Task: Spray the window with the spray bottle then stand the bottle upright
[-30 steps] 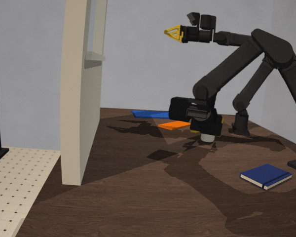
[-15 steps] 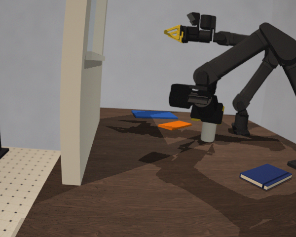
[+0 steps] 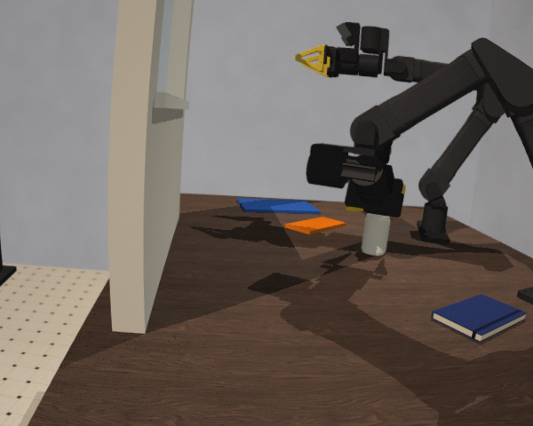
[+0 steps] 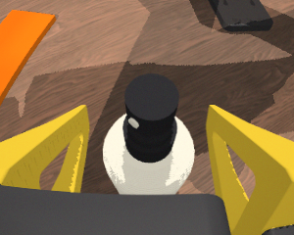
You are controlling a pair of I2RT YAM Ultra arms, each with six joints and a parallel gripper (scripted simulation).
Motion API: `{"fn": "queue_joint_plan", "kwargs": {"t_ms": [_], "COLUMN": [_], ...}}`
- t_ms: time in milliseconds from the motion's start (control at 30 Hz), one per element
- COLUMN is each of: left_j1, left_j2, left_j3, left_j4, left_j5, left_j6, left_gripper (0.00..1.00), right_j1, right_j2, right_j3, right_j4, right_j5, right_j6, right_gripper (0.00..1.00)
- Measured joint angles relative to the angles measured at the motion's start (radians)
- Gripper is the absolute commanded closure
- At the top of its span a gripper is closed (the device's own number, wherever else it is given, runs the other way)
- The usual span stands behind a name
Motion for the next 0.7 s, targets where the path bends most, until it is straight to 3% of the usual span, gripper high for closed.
{"fn": "queue_joint_plan", "kwargs": {"t_ms": [600,700], "left_j1": [-0.097,-0.098], "left_j2": [-0.124,-0.158], "left_j3": [0.109,0.070], "left_j4": [-0.043,-0.039], "left_j5": [-0.007,-0.012], "left_j6": [-0.198,-0.217], "left_gripper": [0.35,0.35], "right_j1": [0.000,0.000], "right_j2": [0.000,0.000], "right_j3": [0.000,0.000], "right_j4": [0.000,0.000], "right_j5": [0.000,0.000], "right_j6": [0.000,0.000], "right_gripper": [0.00,0.00]}}
